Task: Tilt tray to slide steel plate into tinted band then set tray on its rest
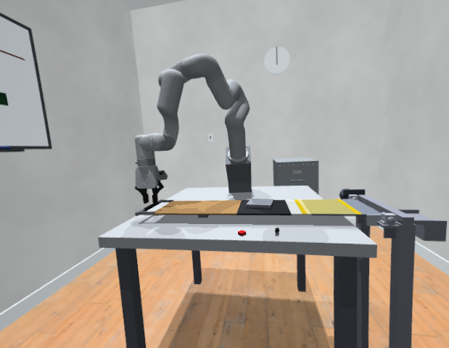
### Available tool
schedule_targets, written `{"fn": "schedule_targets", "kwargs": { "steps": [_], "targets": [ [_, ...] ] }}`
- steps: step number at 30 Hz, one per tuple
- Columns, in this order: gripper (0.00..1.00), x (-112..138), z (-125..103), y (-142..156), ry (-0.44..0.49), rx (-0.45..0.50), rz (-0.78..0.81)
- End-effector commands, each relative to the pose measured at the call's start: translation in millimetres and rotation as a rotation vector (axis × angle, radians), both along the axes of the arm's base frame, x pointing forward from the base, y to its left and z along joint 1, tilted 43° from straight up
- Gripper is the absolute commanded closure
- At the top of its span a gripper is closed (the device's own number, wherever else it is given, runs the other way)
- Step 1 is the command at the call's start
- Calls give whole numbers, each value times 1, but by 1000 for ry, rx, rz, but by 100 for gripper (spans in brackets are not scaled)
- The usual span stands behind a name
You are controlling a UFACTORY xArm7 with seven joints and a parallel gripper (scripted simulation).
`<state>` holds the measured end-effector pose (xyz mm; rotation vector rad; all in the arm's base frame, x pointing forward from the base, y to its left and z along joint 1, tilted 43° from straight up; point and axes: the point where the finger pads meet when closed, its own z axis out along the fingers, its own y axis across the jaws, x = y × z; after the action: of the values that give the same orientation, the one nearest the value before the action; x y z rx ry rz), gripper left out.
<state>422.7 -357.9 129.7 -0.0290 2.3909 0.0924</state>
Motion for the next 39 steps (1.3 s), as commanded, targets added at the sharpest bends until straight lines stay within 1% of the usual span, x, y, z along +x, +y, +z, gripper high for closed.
{"fn": "schedule_targets", "kwargs": {
  "steps": [1,31,39],
  "targets": [
    [60,0,1,-2,-1,-2,-3],
    [60,0,1,-3,0,-2,-3],
    [60,3,-2,-3,-1,-2,-3]
  ]
}}
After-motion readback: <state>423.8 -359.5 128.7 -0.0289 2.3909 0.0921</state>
